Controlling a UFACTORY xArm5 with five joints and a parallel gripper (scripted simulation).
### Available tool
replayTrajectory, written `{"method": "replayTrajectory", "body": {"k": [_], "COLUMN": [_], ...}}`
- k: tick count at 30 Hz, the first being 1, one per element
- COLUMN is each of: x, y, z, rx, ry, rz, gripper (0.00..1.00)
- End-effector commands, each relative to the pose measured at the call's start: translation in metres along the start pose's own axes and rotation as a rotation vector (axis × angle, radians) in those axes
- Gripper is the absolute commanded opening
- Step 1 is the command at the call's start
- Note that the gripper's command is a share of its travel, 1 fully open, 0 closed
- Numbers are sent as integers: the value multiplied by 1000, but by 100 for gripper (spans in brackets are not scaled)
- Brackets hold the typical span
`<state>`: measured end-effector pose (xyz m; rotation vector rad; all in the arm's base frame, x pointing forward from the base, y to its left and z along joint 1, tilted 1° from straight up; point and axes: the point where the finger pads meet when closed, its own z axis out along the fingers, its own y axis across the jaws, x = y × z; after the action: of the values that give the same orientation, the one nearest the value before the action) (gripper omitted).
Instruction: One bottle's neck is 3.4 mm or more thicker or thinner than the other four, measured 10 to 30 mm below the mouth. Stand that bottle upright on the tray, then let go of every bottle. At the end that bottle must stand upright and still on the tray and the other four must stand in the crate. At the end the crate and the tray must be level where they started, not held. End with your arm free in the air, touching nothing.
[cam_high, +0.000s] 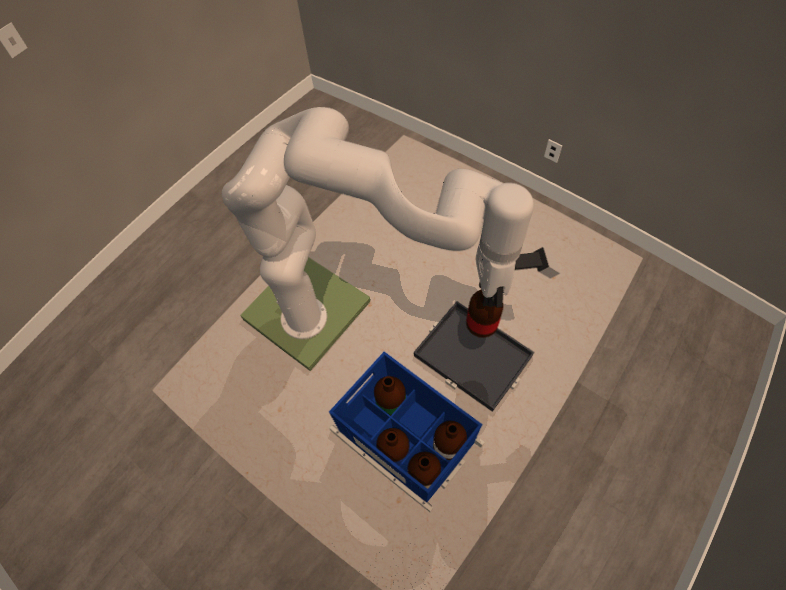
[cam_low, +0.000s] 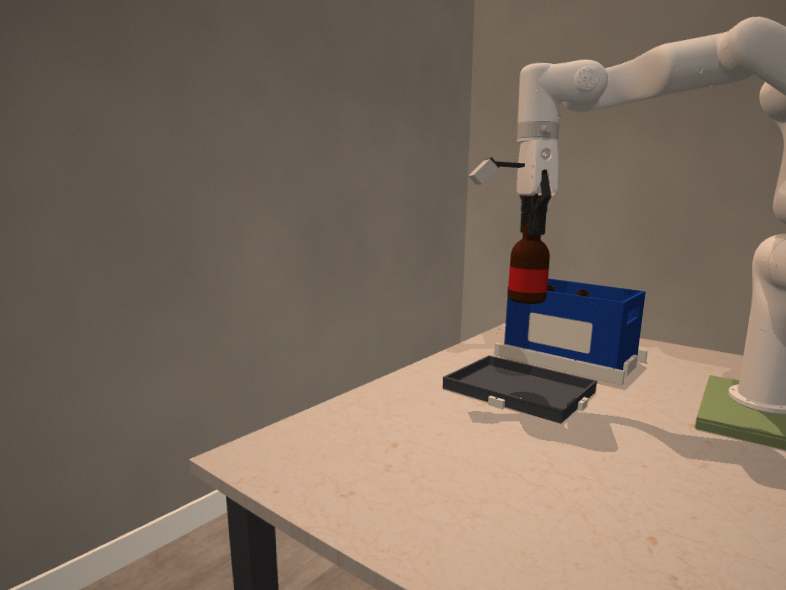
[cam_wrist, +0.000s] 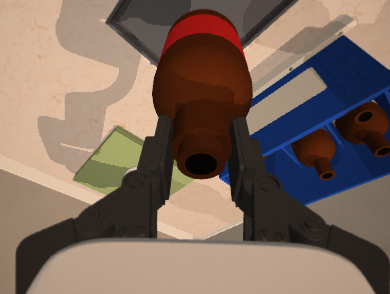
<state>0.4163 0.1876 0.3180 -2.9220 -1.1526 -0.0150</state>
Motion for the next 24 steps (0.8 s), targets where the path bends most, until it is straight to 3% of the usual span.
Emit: {"method": "replayTrajectory", "body": {"k": [1,24], "x": [1,1], "y": [0,0], "z": [-2,19], "rx": [-1,-1], "ry": [4,4], "rz": [0,0], "gripper": [0,0]}}
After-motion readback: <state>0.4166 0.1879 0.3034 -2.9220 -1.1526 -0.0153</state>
